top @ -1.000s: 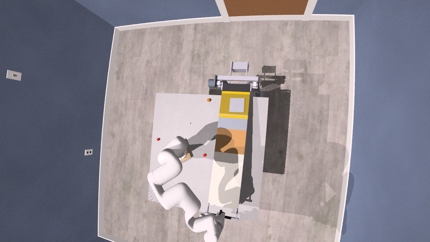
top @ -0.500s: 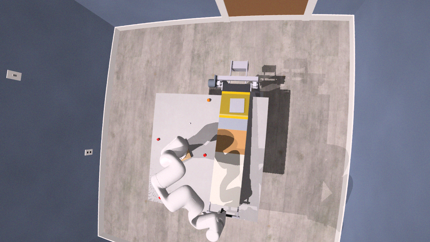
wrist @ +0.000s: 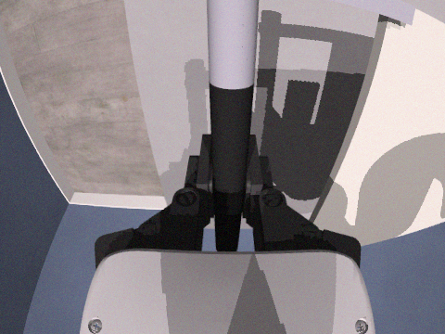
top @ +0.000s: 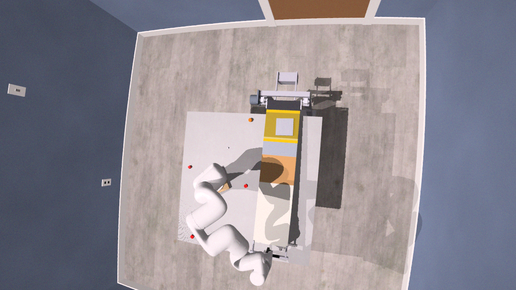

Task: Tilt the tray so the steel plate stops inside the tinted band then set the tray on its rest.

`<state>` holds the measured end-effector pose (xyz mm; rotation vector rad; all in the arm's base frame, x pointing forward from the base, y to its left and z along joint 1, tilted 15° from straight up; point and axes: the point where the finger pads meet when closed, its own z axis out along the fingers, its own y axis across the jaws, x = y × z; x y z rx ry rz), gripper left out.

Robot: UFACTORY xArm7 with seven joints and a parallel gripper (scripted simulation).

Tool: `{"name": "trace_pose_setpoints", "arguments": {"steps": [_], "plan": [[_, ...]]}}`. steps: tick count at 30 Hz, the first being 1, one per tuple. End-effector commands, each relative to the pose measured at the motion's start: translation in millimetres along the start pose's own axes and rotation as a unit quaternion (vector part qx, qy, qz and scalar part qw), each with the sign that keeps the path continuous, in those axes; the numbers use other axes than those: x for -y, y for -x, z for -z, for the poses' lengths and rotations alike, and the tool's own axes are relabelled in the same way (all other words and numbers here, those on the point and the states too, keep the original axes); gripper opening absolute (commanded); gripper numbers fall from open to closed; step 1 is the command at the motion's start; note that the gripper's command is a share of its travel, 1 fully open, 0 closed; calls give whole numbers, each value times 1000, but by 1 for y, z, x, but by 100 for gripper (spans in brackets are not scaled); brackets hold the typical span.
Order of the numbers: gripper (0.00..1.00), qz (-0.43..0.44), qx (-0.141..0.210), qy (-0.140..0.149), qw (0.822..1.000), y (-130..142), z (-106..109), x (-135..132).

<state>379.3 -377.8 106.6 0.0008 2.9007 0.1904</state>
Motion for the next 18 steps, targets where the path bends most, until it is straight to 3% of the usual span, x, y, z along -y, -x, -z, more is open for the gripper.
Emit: {"name": "trace_pose_setpoints", "arguments": {"steps": [1,18], "plan": [[0,0,2,-2,1000,1,-14,3],[0,0,2,-2,1000,1,-62,5]]}}
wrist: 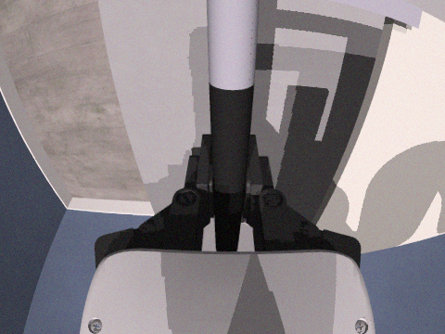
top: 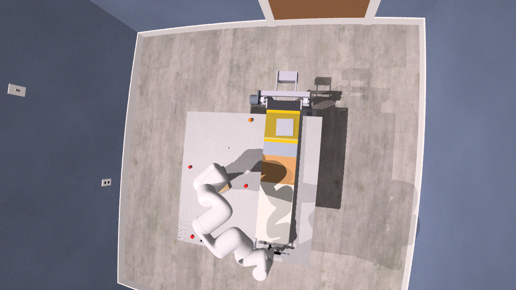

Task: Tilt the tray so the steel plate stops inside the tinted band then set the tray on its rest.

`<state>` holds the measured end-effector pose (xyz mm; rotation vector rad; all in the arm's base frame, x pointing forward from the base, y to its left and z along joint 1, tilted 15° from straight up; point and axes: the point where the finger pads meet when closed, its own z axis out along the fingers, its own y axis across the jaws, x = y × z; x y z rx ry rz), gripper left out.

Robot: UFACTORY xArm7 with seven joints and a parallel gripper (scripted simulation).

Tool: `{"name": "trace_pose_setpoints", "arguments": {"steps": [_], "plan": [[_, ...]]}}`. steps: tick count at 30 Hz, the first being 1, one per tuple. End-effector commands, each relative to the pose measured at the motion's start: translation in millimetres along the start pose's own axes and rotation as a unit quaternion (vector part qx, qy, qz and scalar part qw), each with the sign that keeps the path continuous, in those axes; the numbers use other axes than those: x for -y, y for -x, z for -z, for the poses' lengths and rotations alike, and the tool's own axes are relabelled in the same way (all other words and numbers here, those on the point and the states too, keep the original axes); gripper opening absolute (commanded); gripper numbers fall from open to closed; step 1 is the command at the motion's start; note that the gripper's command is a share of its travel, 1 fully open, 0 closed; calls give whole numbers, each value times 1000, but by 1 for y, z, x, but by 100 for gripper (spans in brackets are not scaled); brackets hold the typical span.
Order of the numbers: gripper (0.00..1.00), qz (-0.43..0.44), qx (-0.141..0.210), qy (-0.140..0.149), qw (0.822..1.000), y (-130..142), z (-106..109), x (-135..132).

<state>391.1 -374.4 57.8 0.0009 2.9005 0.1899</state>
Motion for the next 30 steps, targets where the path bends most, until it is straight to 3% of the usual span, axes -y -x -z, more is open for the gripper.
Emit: {"name": "trace_pose_setpoints", "arguments": {"steps": [1,30], "plan": [[0,0,1,-2,1000,1,-12,2],[0,0,1,-2,1000,1,-21,2]]}}
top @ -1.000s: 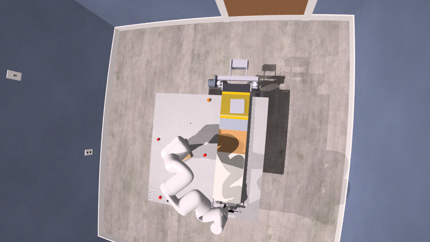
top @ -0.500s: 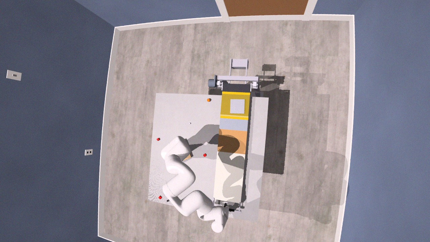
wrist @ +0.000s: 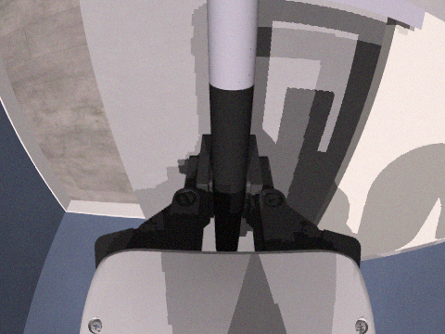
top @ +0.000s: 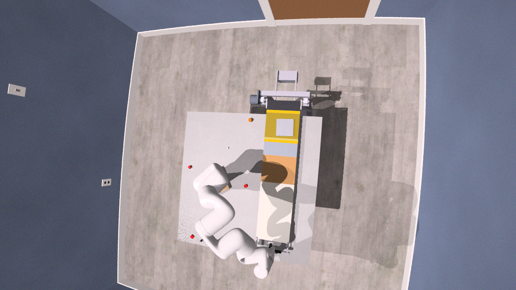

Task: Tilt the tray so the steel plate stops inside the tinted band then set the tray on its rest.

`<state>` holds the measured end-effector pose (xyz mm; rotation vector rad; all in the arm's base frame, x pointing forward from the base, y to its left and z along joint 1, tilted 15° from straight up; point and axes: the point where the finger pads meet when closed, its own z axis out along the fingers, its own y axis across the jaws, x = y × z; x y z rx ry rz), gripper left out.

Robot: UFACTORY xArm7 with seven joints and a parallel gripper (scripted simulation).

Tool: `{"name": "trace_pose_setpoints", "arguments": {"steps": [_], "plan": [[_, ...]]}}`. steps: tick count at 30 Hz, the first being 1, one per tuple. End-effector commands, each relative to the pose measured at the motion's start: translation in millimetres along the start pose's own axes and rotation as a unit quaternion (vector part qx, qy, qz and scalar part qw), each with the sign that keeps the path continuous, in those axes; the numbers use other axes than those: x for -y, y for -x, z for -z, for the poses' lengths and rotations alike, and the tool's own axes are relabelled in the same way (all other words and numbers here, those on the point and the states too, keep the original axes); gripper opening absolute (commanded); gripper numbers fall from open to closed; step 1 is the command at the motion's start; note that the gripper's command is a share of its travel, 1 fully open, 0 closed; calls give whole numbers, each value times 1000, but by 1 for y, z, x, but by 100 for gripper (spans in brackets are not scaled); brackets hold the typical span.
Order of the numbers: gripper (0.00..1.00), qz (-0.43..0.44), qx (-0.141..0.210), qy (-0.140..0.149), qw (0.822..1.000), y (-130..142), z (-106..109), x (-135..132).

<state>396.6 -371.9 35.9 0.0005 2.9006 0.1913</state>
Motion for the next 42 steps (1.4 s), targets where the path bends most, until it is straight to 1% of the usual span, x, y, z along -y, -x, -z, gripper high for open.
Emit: {"name": "trace_pose_setpoints", "arguments": {"steps": [1,13,14,42], "plan": [[0,0,2,-2,1000,1,2,2],[0,0,2,-2,1000,1,2,2],[40,0,2,-2,1000,1,2,2],[40,0,2,-2,1000,1,2,2]]}}
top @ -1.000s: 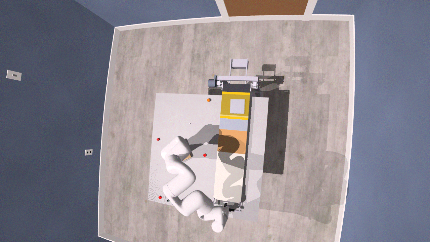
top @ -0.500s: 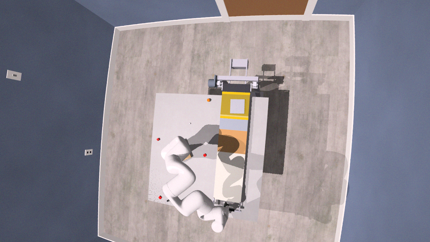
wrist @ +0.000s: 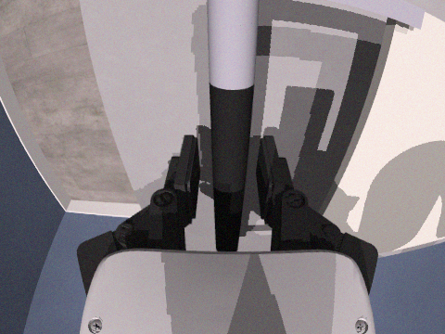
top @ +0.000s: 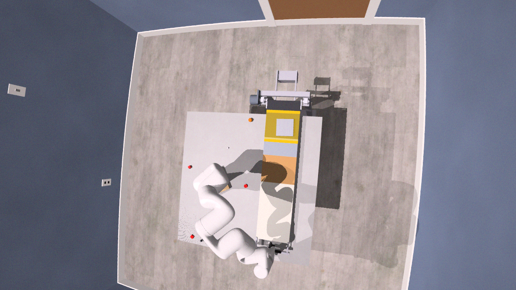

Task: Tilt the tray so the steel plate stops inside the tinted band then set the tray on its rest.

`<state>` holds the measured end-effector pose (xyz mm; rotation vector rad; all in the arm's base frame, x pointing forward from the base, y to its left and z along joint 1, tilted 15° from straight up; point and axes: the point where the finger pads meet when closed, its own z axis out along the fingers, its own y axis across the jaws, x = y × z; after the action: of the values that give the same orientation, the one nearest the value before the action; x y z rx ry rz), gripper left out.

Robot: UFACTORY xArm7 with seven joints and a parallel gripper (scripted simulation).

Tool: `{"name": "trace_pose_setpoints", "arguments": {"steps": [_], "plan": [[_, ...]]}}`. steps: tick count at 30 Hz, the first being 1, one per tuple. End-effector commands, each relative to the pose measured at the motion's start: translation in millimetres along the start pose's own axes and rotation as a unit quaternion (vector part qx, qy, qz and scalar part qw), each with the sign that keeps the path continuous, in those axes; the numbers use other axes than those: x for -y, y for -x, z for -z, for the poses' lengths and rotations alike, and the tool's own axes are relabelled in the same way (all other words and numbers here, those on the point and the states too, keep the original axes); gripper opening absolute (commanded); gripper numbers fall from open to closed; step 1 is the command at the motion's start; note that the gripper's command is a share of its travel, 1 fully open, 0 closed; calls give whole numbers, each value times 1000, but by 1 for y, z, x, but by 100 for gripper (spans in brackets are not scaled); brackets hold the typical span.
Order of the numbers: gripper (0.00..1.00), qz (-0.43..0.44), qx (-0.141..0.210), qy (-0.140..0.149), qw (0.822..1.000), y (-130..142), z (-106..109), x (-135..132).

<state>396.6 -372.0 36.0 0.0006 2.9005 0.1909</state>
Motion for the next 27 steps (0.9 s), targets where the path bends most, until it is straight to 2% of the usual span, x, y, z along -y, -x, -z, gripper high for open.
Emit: {"name": "trace_pose_setpoints", "arguments": {"steps": [1,11,20,22,27], "plan": [[40,0,1,-2,1000,1,3,2],[40,0,1,-2,1000,1,17,2],[40,0,1,-2,1000,1,56,1],[40,0,1,-2,1000,1,56,1],[40,0,1,-2,1000,1,81,1]]}}
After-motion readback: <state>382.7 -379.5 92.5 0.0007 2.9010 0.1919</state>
